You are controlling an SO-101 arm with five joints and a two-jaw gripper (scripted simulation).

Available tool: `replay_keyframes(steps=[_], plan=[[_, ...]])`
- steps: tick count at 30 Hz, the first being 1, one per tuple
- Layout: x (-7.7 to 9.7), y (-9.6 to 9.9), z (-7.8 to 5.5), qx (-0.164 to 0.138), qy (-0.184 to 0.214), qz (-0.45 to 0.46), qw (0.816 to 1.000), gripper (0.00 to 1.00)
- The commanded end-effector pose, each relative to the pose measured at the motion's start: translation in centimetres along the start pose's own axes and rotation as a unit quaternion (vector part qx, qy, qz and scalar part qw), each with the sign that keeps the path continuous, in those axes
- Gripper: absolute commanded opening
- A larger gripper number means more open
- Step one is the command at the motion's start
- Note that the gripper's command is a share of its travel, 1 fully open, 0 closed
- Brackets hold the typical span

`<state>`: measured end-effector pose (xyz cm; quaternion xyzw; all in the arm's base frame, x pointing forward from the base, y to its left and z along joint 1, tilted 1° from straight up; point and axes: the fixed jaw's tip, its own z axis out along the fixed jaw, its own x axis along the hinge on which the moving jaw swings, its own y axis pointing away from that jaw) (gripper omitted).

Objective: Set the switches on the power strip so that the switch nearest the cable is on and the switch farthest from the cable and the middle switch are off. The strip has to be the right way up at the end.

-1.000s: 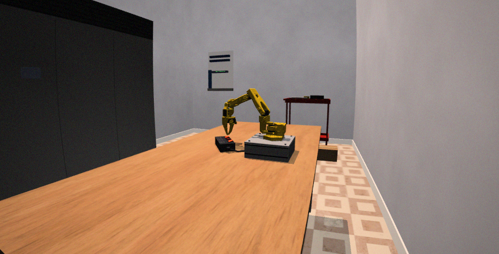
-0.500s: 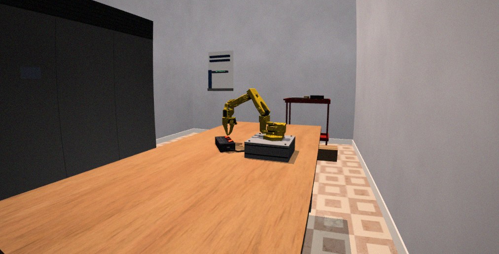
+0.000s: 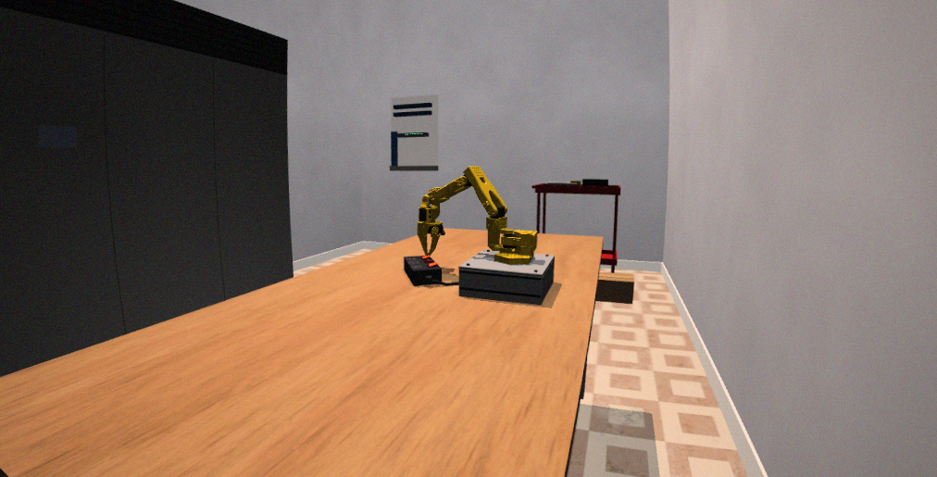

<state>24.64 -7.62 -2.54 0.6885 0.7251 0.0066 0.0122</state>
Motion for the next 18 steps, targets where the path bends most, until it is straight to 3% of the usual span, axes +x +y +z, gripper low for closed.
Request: replay_keyframes(steps=[1, 18], plan=[[0.10, -0.78, 1.00, 0.020, 0.007, 0.000, 1.000, 0.00], [0.18, -1.11, 1.39, 0.020, 0.007, 0.001, 1.000, 0.00]])
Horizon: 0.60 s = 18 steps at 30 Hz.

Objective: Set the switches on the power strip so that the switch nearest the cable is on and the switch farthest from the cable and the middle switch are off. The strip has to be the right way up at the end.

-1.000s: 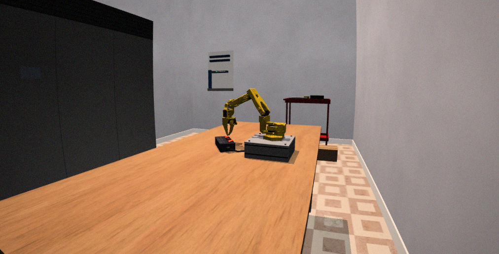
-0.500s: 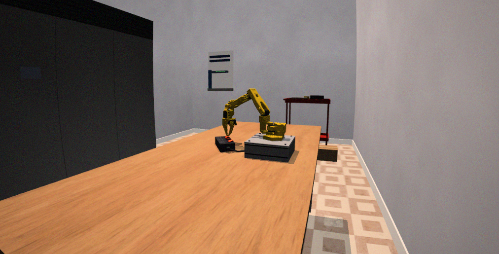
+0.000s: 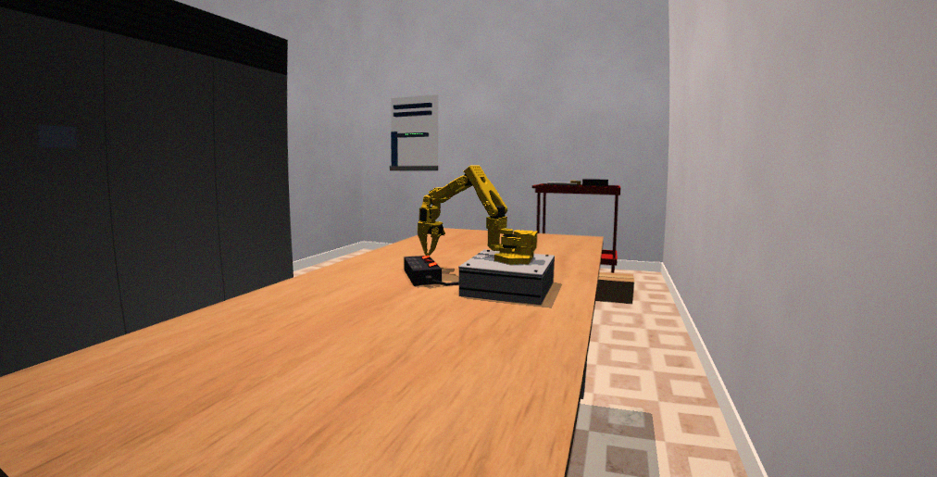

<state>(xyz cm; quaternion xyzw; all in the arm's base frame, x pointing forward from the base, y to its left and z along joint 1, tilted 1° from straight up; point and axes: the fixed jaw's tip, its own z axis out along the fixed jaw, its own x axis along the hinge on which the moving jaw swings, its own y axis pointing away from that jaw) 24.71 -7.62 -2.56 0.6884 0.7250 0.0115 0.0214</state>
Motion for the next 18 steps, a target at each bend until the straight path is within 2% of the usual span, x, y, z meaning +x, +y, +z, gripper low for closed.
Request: replay_keyframes(steps=[1, 18], plan=[[0.21, -1.21, 1.33, 0.030, 0.010, 0.001, 1.000, 0.00], [0.30, -1.60, 1.71, 0.030, 0.010, 0.002, 1.000, 0.00]])
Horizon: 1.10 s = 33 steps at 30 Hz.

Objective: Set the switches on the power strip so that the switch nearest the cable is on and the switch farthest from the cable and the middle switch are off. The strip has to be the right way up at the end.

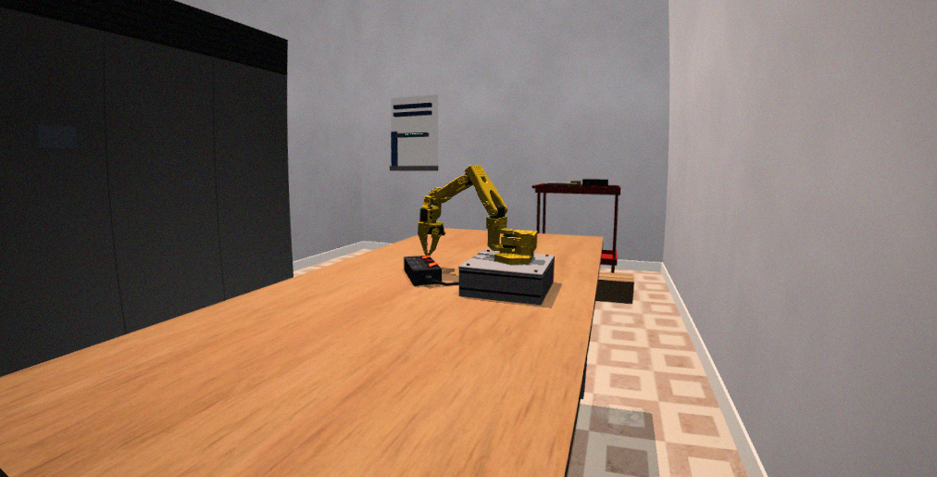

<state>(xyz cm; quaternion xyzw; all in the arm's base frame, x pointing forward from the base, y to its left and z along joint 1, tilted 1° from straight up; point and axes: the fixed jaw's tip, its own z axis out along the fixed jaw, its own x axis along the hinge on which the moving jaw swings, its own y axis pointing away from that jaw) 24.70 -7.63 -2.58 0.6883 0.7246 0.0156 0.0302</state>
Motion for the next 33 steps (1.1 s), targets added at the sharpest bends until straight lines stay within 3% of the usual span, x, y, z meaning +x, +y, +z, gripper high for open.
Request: replay_keyframes(steps=[1, 33], plan=[[0.31, -1.62, 1.67, 0.039, 0.014, 0.002, 0.999, 0.00], [0.51, -2.38, 2.40, 0.039, 0.014, 0.004, 0.999, 0.00]])
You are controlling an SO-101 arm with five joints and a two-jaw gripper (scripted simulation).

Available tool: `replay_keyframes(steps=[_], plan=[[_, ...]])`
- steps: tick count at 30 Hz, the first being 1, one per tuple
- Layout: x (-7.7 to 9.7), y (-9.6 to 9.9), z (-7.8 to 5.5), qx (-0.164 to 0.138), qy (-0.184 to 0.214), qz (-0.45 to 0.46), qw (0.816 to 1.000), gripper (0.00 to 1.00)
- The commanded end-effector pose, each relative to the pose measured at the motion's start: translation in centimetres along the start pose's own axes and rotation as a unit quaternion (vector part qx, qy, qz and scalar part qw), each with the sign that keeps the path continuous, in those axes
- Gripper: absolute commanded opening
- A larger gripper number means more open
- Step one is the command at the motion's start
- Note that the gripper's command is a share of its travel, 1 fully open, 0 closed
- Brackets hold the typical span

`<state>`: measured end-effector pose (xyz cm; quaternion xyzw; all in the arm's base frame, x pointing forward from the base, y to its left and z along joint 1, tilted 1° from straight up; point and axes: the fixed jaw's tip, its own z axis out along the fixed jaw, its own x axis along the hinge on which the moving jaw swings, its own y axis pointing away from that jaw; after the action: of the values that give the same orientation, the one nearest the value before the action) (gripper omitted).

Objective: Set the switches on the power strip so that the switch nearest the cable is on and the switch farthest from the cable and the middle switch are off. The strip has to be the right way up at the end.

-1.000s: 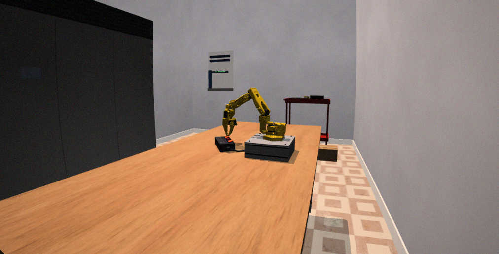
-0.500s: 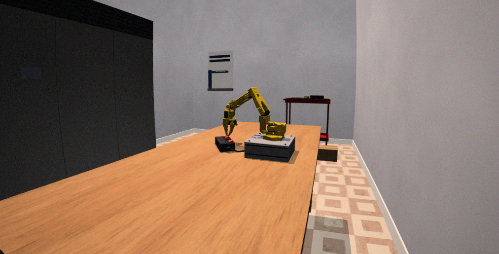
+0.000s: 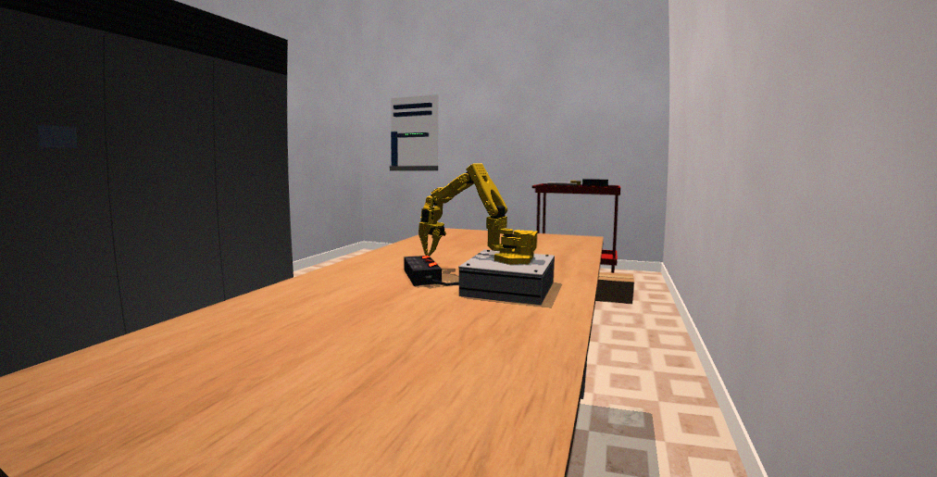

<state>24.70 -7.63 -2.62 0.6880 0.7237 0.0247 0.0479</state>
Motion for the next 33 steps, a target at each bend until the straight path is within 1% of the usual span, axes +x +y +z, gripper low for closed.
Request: replay_keyframes(steps=[1, 33], plan=[[0.54, -2.46, 2.26, 0.058, 0.020, 0.004, 0.998, 0.00], [0.76, -3.23, 2.97, 0.058, 0.020, 0.005, 0.998, 0.00]])
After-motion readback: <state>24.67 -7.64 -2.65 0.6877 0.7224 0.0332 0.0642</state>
